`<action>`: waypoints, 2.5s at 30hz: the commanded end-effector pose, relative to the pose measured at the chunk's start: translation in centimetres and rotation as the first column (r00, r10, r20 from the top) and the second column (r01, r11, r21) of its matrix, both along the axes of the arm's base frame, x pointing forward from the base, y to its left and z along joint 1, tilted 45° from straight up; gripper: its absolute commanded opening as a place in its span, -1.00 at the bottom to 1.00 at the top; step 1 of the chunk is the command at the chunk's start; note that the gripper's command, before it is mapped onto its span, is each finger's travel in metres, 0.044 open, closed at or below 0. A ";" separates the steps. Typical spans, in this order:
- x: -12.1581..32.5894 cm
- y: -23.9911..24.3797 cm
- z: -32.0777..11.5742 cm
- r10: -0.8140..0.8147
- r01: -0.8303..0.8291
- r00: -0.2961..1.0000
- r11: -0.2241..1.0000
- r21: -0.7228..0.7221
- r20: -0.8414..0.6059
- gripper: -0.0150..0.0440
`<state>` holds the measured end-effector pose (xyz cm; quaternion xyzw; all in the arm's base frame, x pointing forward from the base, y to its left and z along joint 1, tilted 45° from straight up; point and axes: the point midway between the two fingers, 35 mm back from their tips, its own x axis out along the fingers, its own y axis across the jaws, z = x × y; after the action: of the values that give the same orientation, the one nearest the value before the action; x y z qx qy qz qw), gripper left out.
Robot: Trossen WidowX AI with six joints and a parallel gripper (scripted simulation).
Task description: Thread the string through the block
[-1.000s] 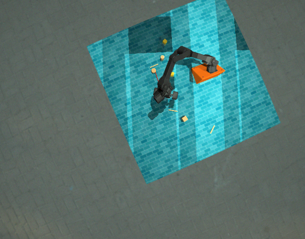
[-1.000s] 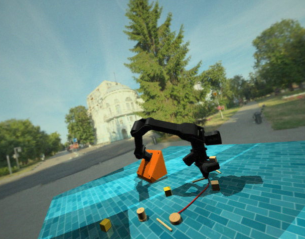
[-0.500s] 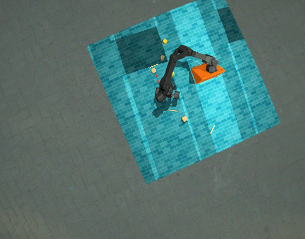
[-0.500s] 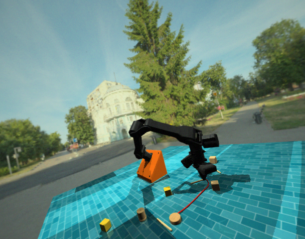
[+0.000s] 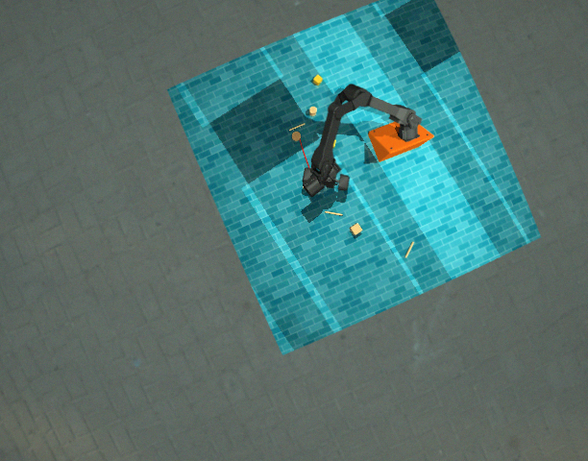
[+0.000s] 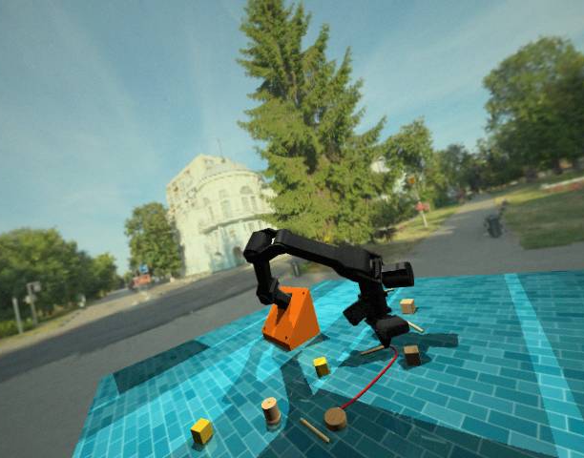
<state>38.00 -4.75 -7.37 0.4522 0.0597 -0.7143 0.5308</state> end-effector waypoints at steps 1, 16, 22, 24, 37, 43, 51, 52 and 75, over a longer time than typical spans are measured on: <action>-0.1 -0.1 0.2 0.003 -0.003 1.000 1.000 -0.001 0.005 -0.49; -1.0 -1.3 1.4 0.003 -0.003 1.000 1.000 0.000 0.004 -0.49; -1.4 -1.8 1.9 0.003 -0.003 1.000 1.000 0.000 0.004 -0.49; -1.6 -1.9 2.1 0.003 -0.003 1.000 1.000 0.000 0.004 -0.49; -2.6 -2.9 3.1 0.003 -0.003 1.000 1.000 0.000 0.003 -0.49; -3.0 -3.3 3.5 0.003 -0.003 1.000 1.000 -0.001 0.003 -0.49; -3.7 -3.9 4.1 0.003 -0.003 1.000 1.000 -0.001 0.002 -0.49; -3.8 -4.0 4.2 0.003 -0.003 1.000 1.000 -0.001 0.002 -0.49; -5.3 -5.2 5.4 0.004 -0.004 1.000 1.000 -0.001 0.002 -0.49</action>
<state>32.70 -9.82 -2.20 0.4526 0.0616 -0.7141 0.5305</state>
